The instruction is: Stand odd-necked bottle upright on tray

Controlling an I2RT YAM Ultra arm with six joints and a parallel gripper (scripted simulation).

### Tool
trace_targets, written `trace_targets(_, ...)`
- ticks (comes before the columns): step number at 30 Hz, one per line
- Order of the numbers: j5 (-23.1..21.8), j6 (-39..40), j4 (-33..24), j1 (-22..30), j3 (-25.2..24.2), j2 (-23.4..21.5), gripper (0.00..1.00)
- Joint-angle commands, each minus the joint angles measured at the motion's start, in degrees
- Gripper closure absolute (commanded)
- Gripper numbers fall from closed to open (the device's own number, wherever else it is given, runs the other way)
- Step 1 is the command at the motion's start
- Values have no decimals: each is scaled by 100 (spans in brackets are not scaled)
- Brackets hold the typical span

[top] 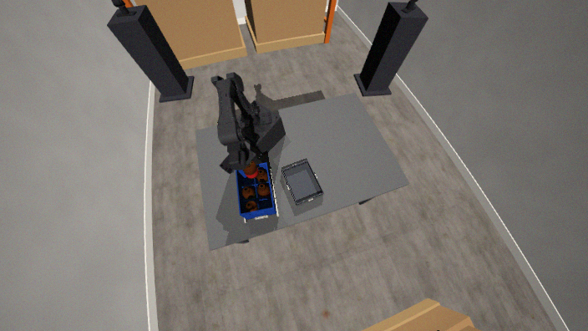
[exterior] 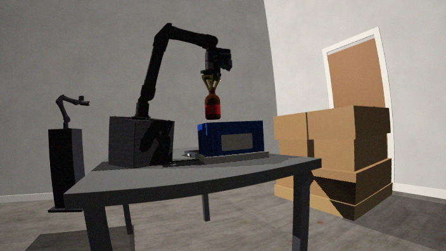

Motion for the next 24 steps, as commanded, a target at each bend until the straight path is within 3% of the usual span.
trace_targets(1,58,181,-91,185,237,-201,100)
trace_targets(24,141,990,-106,996,359,148,100)
